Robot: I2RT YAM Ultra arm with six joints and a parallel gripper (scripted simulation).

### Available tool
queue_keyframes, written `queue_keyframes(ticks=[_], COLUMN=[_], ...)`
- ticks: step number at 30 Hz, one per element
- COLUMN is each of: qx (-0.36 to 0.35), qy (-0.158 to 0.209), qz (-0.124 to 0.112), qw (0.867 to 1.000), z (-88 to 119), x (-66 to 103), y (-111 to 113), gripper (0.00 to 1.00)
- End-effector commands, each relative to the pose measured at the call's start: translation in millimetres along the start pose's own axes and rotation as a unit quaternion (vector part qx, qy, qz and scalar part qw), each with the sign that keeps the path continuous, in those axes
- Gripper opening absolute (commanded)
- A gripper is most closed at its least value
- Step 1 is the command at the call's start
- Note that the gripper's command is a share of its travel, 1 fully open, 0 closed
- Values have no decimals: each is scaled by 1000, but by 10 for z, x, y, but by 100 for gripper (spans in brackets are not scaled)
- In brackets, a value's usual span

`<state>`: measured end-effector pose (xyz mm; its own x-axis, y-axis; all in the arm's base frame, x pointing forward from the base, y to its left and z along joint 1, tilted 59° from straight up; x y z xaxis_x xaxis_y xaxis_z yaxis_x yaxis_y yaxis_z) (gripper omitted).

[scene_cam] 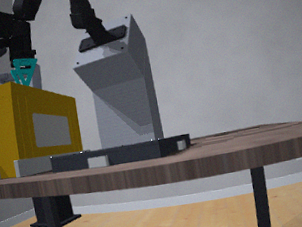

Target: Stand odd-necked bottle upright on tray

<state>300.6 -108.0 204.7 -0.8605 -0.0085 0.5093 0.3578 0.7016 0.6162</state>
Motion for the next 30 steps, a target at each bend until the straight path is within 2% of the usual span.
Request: queue_keyframes(ticks=[1, 3, 4, 30], qx=[1, 1, 0, 0], qy=[-8, -8, -9, -9], qz=[3, 3, 4, 4], qw=[1000, 1000, 1000, 1000], z=[-24, -24, -24, -25], x=[78, 78, 78, 78], y=[-22, -22, -23, -23], gripper=[61, 61, 0, 0])
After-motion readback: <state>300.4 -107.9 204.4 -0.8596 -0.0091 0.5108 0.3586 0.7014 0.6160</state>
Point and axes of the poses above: the point where the finger pads meet when closed, its own x axis back along the fingers, its own y axis across the jaws, z = x × y, the point moved 5 cm from there along x, back along the fingers, and after that the axes turned 8 degrees about -x, right-handed, at the moved point
